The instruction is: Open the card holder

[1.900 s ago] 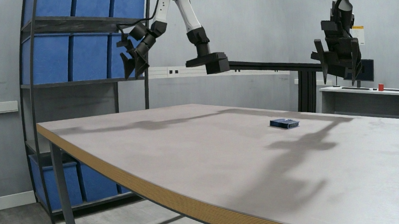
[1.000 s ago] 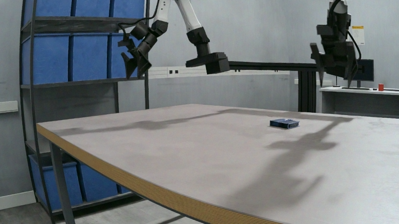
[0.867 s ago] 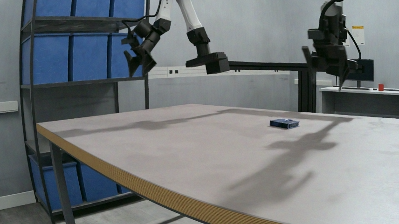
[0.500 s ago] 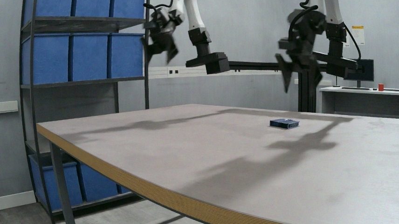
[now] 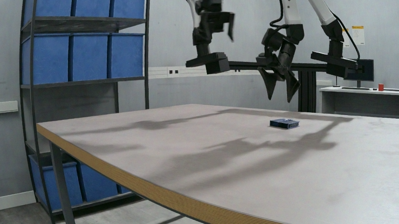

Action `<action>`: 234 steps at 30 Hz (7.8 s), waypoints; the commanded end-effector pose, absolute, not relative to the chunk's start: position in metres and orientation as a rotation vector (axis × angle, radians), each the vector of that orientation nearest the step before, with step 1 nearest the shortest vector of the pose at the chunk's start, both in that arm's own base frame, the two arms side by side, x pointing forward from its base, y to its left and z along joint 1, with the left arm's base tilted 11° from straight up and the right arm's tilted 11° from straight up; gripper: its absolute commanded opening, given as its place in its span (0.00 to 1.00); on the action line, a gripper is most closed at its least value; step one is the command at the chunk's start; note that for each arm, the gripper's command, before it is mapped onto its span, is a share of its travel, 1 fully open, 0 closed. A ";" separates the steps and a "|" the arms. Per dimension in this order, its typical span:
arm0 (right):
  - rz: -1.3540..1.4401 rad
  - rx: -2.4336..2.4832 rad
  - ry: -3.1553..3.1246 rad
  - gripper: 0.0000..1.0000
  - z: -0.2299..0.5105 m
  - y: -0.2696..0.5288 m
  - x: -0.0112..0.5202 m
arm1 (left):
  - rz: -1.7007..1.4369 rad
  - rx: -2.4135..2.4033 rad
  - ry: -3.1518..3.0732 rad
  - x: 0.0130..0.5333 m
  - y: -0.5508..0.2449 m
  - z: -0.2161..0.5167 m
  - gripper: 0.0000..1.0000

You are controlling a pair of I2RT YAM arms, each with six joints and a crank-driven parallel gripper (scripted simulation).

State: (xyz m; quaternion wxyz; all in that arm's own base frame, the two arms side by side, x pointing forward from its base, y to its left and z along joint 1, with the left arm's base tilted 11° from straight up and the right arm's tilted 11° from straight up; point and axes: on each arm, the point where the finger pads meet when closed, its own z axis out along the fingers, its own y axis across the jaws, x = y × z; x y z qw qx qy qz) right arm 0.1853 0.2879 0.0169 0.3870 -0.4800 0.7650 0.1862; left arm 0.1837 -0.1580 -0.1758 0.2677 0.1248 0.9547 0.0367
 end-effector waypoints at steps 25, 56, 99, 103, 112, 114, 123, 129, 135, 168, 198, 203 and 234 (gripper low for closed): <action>0.796 -1.646 1.639 1.00 0.048 0.326 -0.001 | -0.028 0.580 2.214 0.062 -0.159 -0.204 1.00; 0.803 -1.650 1.632 1.00 0.050 0.329 -0.001 | 0.400 1.628 2.272 0.061 -0.156 -0.228 0.37; 0.803 -1.650 1.632 1.00 0.050 0.329 -0.001 | 0.185 2.702 1.866 0.079 -0.157 -0.275 0.37; 0.803 -1.650 1.632 1.00 0.050 0.329 -0.001 | 0.185 2.702 1.866 0.079 -0.158 -0.281 0.37; 0.803 -1.650 1.632 1.00 0.050 0.329 -0.001 | 0.175 2.688 1.859 0.081 -0.167 -0.281 0.37; 0.803 -1.650 1.632 1.00 0.050 0.329 -0.001 | 0.177 2.690 1.856 0.082 -0.167 -0.281 0.37; 0.803 -1.650 1.632 1.00 0.050 0.329 -0.001 | 0.177 2.691 1.856 0.081 -0.164 -0.280 0.12; 0.803 -1.650 1.632 1.00 0.050 0.329 -0.001 | 0.225 2.652 1.834 0.078 -0.163 -0.280 0.12; 0.803 -1.650 1.632 1.00 0.050 0.329 -0.001 | 0.279 2.634 1.814 0.077 -0.155 -0.282 0.12; 0.803 -1.650 1.632 1.00 0.050 0.329 -0.001 | 0.496 2.421 1.641 0.075 -0.155 -0.282 0.12; 0.803 -1.650 1.632 1.00 0.050 0.329 -0.001 | 0.501 2.383 1.619 0.072 -0.161 -0.267 0.39; 0.803 -1.650 1.632 1.00 0.050 0.329 -0.001 | 0.495 2.394 1.616 0.066 -0.161 -0.249 0.39; 0.803 -1.650 1.632 1.00 0.050 0.329 -0.001 | 0.243 1.293 2.142 0.038 -0.164 -0.221 0.69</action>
